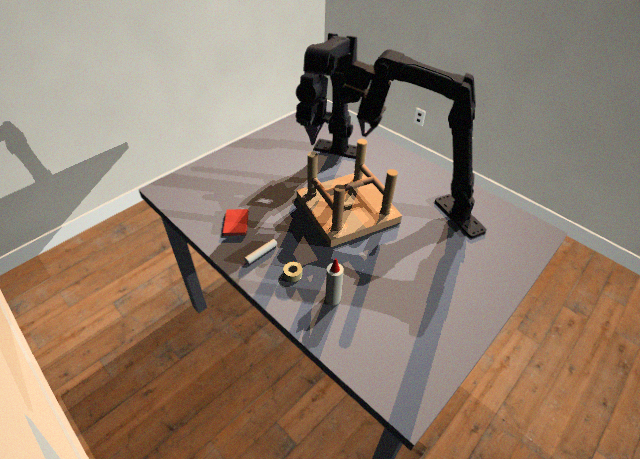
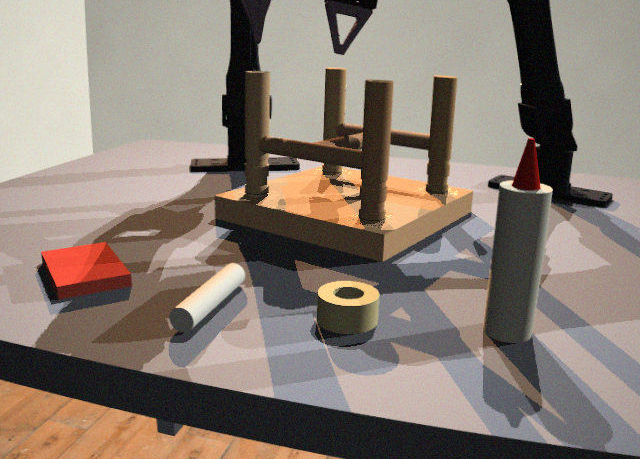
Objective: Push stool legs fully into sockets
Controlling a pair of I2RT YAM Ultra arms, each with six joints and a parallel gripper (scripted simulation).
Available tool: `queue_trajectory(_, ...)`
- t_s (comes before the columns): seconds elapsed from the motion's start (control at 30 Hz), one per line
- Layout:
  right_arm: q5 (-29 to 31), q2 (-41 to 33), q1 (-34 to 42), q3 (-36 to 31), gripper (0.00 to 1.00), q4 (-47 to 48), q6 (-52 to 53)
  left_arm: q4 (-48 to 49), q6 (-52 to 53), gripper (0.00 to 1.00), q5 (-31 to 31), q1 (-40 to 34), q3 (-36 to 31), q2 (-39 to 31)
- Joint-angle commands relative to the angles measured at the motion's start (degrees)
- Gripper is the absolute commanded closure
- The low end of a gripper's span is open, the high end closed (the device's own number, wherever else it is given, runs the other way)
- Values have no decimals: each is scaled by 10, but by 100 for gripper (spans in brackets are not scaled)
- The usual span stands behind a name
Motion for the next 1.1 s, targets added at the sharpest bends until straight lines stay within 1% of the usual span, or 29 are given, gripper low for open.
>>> queue_trajectory(0.0,-2,-8,-4,-8,100,-1,-2,28,3,100,-4,7,-18,-24)
queue_trajectory(0.3,-2,-8,-4,-8,100,-1,-2,63,3,100,-4,5,-64,-37)
queue_trajectory(0.43,-2,-8,-4,-8,100,-1,-2,69,3,100,-4,6,-71,-43)
queue_trajectory(0.5,-2,-8,-4,-8,100,-1,-2,70,3,100,-4,6,-60,-42)
queue_trajectory(0.63,-2,-8,-4,-8,100,-1,-2,71,3,100,-4,6,-62,-41)
queue_trajectory(0.67,-1,-19,-5,-18,100,13,-2,71,3,100,-4,7,-67,-42)
queue_trajectory(0.83,-2,-22,-5,-42,100,34,-2,71,3,100,-4,7,-67,-44)
queue_trajectory(0.97,-1,-24,-2,-45,100,38,-1,71,3,100,-3,3,-63,-40)
queue_trajectory(1.07,-2,-28,-6,-65,100,50,-3,71,3,100,-4,7,-67,-46)
